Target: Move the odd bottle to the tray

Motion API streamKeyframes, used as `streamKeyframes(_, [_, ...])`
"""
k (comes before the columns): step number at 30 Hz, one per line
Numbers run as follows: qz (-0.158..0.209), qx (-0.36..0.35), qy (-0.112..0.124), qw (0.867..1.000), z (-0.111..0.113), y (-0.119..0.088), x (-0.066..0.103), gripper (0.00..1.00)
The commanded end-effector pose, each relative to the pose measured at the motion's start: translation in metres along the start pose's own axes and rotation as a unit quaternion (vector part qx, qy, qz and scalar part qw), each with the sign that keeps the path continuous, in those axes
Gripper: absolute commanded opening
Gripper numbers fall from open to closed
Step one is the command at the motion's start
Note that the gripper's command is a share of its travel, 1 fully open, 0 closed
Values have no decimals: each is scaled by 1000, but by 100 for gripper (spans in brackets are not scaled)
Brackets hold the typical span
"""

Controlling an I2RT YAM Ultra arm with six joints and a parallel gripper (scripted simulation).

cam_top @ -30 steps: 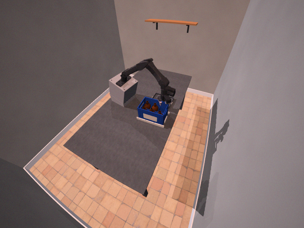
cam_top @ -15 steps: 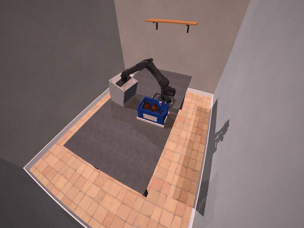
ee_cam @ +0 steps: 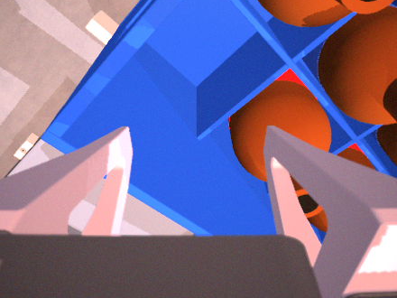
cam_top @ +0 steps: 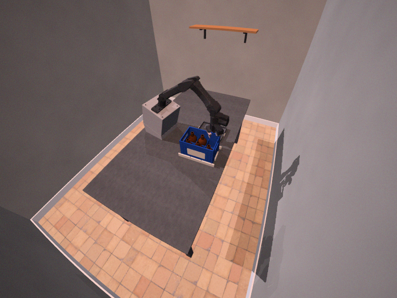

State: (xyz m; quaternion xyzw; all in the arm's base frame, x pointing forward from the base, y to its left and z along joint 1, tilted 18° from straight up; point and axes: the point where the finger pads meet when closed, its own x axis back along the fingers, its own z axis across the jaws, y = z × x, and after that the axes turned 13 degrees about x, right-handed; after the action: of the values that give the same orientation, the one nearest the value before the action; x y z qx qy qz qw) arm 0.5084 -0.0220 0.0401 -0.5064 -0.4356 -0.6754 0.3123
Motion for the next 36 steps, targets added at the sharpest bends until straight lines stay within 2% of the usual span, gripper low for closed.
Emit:
streamKeyframes(1, [-30, 2, 8, 1000, 5, 17, 20, 61])
streamKeyframes(8, [-29, 2, 8, 1000, 5, 17, 13, 61])
streamKeyframes(11, [-21, 2, 4, 1000, 4, 14, 3, 61])
streamKeyframes(16, [-31, 2, 9, 999, 6, 18, 10, 61])
streamKeyframes(19, [-18, 2, 3, 1000, 3, 12, -5, 61])
streamKeyframes(22, [-14, 2, 2, 1000, 2, 9, -10, 61])
streamKeyframes(25, [-20, 1, 4, 1000, 3, 11, -5, 61])
streamKeyframes(26, [-29, 1, 8, 1000, 4, 15, 4, 61])
streamKeyframes(28, [-27, 1, 7, 1000, 4, 14, 0, 61])
streamKeyframes(30, [-14, 1, 1, 1000, 1, 8, -15, 61])
streamKeyframes(32, [-8, 1, -1, 1000, 0, 5, -22, 61])
streamKeyframes(36, [-19, 1, 3, 1000, 1, 10, -15, 61])
